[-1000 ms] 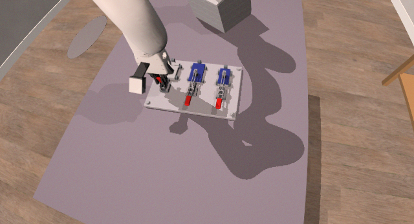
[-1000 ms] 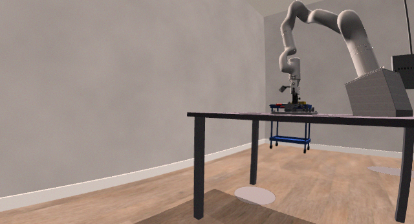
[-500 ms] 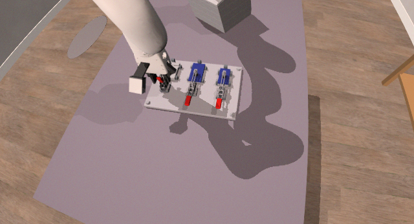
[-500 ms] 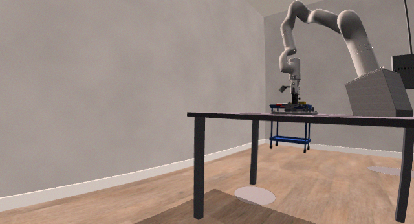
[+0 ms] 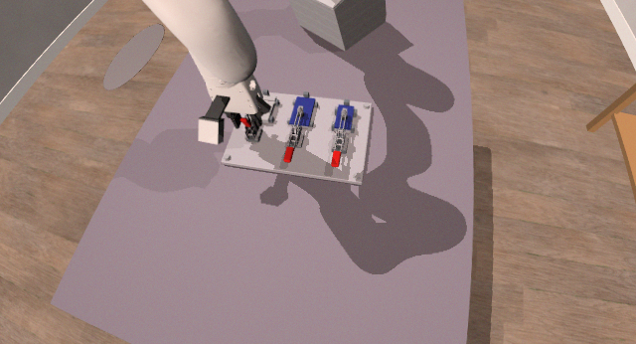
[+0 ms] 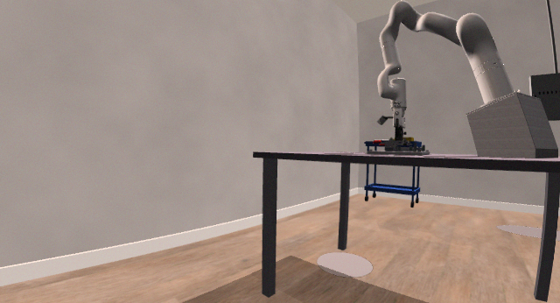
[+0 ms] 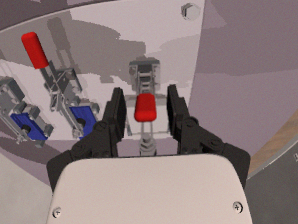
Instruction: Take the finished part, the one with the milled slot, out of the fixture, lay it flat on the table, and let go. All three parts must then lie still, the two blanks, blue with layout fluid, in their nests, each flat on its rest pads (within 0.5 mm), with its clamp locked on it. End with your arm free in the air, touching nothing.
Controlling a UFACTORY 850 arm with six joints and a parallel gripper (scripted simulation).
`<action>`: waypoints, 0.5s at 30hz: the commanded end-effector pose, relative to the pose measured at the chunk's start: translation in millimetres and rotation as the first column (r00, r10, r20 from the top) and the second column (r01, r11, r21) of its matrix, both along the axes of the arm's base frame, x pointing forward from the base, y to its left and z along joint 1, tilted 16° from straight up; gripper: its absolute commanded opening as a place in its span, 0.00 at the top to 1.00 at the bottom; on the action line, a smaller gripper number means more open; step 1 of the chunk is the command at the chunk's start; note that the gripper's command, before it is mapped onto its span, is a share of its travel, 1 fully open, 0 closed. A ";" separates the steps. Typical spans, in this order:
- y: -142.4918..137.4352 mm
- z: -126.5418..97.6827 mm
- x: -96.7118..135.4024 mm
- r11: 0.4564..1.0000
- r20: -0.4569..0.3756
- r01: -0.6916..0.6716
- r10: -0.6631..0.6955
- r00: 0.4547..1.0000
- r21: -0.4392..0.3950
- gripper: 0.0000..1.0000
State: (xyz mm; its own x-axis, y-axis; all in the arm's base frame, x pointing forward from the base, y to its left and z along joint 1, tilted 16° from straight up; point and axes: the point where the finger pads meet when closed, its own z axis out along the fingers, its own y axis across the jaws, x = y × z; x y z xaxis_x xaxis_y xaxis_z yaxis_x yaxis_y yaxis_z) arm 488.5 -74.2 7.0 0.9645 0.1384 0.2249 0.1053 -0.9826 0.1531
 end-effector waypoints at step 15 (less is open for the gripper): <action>4.1 32.5 -7.5 1.000 0.001 0.000 0.000 1.000 0.000 0.53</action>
State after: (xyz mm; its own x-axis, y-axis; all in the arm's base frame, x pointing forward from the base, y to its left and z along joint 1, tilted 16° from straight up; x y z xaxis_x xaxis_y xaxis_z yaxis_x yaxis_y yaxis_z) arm 483.6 -71.6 26.5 0.9640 0.1384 0.2269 0.1055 -0.9828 0.1513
